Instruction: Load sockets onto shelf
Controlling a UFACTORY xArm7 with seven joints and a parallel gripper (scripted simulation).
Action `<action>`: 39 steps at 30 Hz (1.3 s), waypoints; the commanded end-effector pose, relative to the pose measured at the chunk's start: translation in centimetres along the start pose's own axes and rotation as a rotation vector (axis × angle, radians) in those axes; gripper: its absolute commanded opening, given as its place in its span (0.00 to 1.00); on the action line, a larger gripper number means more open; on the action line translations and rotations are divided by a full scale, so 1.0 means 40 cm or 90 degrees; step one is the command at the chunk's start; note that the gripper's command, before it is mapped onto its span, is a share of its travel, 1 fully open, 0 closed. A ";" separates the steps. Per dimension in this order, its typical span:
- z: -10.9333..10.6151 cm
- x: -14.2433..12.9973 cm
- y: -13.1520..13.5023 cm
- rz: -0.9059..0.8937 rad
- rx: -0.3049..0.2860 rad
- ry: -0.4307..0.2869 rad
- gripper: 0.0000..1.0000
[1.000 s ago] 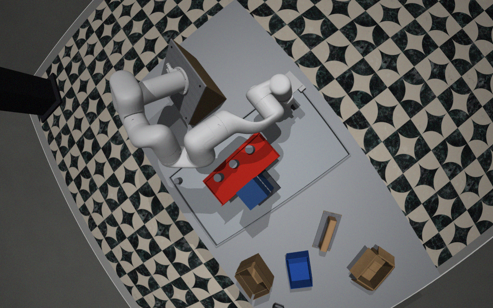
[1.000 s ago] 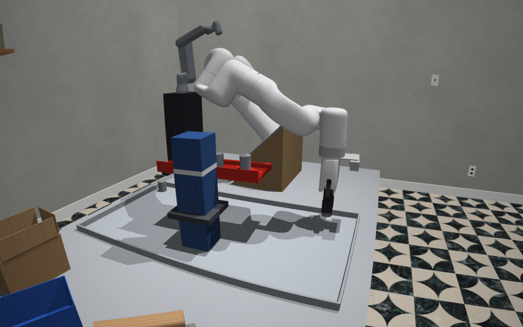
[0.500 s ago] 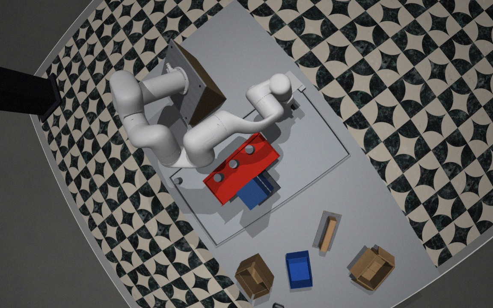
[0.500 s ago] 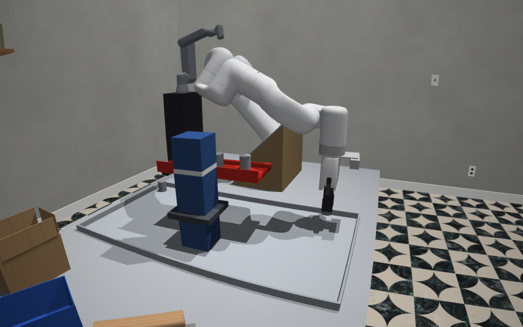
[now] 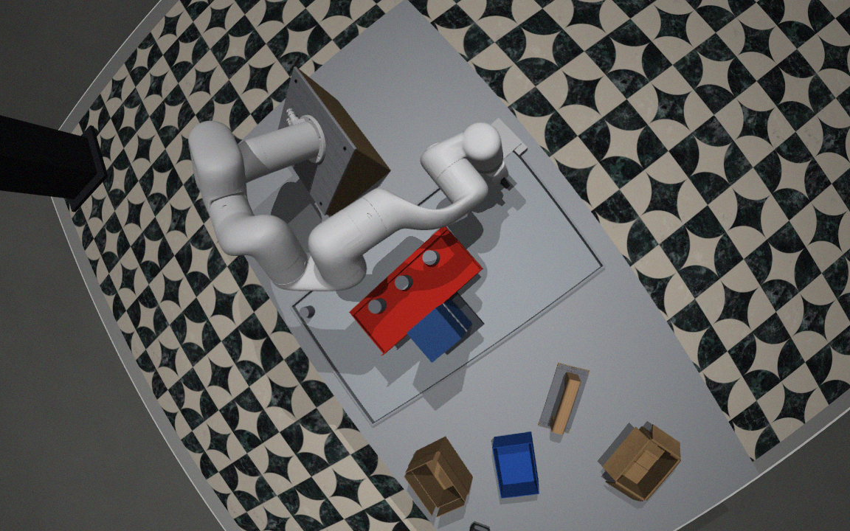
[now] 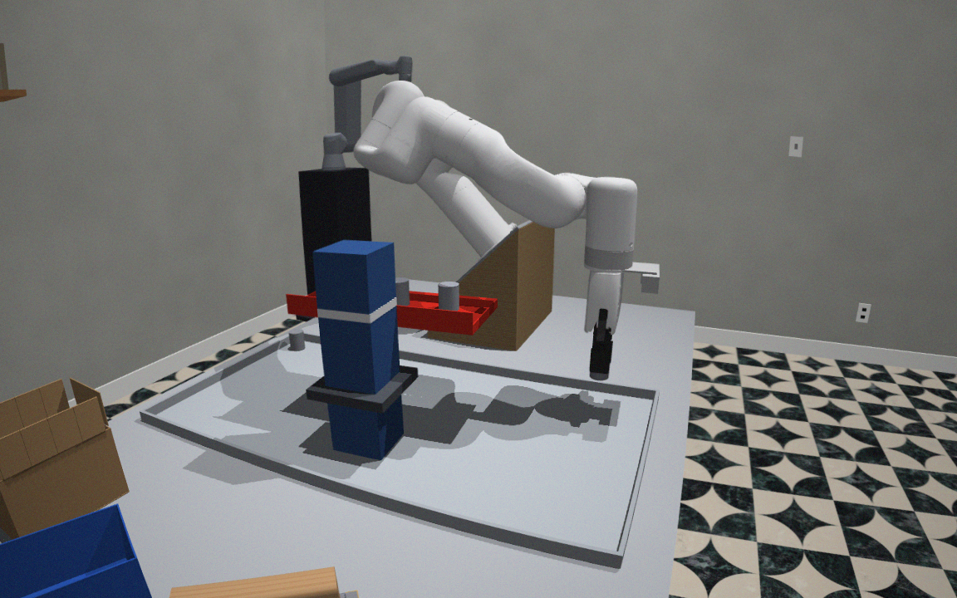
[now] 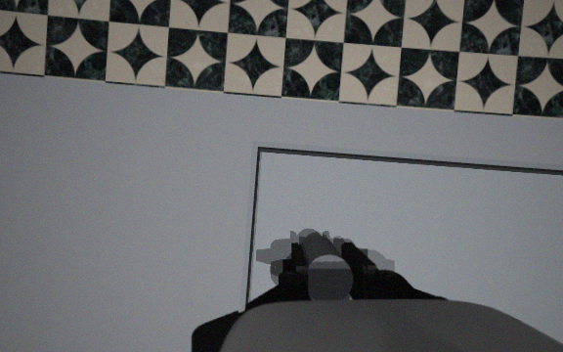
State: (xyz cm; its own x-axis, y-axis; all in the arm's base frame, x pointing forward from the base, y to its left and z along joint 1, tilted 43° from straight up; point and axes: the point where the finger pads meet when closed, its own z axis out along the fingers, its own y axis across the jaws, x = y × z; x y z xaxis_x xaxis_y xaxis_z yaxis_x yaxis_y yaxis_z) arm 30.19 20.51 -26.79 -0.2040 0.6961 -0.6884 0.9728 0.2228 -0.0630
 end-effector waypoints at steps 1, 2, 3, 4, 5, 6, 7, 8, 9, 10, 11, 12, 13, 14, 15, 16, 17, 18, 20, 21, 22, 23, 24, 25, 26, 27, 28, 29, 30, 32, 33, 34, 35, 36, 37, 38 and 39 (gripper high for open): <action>-0.008 0.004 0.002 0.000 -0.002 0.003 0.00; -0.008 0.004 0.002 0.000 -0.002 0.003 0.00; -0.008 0.004 0.002 0.000 -0.002 0.003 0.00; -0.008 0.004 0.002 0.000 -0.002 0.003 0.00; -0.008 0.004 0.002 0.000 -0.002 0.003 0.00; -0.008 0.004 0.002 0.000 -0.002 0.003 0.00; -0.008 0.004 0.002 0.000 -0.002 0.003 0.00; -0.009 0.004 0.002 0.000 -0.002 0.003 0.00; -0.010 0.004 0.002 0.000 -0.002 0.003 0.00; -0.011 0.004 0.001 0.000 -0.002 0.003 0.00; -0.012 0.004 0.001 0.000 -0.002 0.003 0.00; -0.013 0.004 0.000 0.000 -0.002 0.003 0.00; -0.015 0.004 0.000 0.000 -0.002 0.003 0.00; -0.018 0.004 -0.001 0.000 -0.002 0.003 0.00; -0.018 0.004 -0.001 0.000 -0.002 0.003 0.00; -0.018 0.004 -0.001 0.000 -0.002 0.003 0.00; -0.020 0.004 -0.002 0.000 -0.002 0.003 0.00; -0.023 0.004 -0.003 0.000 -0.002 0.003 0.00; -0.031 0.004 -0.006 0.000 -0.002 0.003 0.00; -0.035 0.004 -0.008 0.000 -0.002 0.003 0.00; -0.040 0.004 -0.010 0.000 -0.002 0.003 0.00; -0.045 0.004 -0.011 0.000 -0.002 0.003 0.00; -0.050 0.004 -0.014 0.000 -0.002 0.003 0.00; -0.056 0.004 -0.016 0.000 -0.002 0.003 0.00; -0.063 0.004 -0.018 0.000 -0.002 0.003 0.00; -0.070 0.004 -0.021 0.000 -0.002 0.003 0.00; -0.077 0.004 -0.024 0.000 -0.002 0.003 0.00; -0.085 0.004 -0.026 0.000 -0.002 0.003 0.00; -0.093 0.004 -0.030 0.000 -0.002 0.003 0.00; -0.102 0.004 -0.033 0.000 -0.002 0.003 0.00; -0.102 0.004 -0.033 0.000 -0.002 0.003 0.00; -0.111 0.004 -0.036 0.000 -0.002 0.003 0.00; -0.120 0.004 -0.040 0.000 -0.002 0.003 0.00; -0.130 0.004 -0.043 0.000 -0.002 0.003 0.00; -0.140 0.004 -0.047 0.000 -0.002 0.003 0.00; -0.151 0.004 -0.051 0.000 -0.002 0.003 0.00; -0.162 0.004 -0.055 0.000 -0.002 0.003 0.00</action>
State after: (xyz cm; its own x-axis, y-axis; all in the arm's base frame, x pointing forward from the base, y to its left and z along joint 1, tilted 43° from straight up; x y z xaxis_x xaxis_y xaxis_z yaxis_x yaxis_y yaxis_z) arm 28.04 23.25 -23.34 -0.2035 0.6954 -0.6892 0.9729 0.2223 -0.0630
